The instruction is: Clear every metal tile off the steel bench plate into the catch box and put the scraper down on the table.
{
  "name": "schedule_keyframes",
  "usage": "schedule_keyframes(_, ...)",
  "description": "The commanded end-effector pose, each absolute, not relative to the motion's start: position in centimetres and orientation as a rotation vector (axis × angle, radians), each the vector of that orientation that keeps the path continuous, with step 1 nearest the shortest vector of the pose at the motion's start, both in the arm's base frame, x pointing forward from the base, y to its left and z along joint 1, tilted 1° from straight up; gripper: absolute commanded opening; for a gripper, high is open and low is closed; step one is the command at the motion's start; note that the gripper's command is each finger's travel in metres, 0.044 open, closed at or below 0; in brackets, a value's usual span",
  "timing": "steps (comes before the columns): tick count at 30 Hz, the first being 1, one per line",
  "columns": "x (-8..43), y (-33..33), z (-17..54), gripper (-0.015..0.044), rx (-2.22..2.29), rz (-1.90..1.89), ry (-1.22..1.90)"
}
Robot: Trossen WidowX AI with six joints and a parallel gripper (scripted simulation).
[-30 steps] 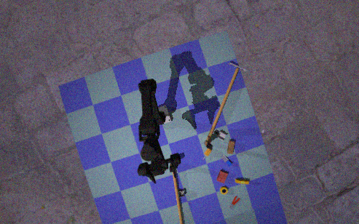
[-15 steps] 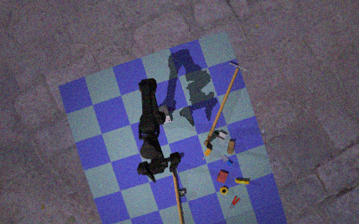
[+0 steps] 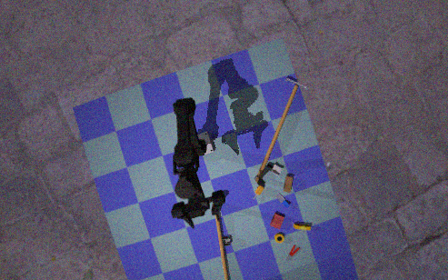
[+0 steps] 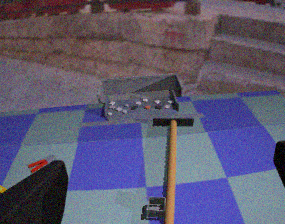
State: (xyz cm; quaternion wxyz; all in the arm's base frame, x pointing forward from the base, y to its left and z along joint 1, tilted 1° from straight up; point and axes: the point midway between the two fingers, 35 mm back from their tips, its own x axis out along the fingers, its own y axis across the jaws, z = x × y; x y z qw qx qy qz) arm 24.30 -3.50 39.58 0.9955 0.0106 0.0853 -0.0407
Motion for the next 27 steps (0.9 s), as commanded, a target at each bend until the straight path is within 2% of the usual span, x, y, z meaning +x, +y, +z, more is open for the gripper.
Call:
schedule_keyframes(1, 24.3, -3.5, 39.6, 0.044, 0.017, -0.078, 0.168)
schedule_keyframes(27, 30.6, -5.3, 38.3, 0.044, 0.098, -0.115, 0.356)
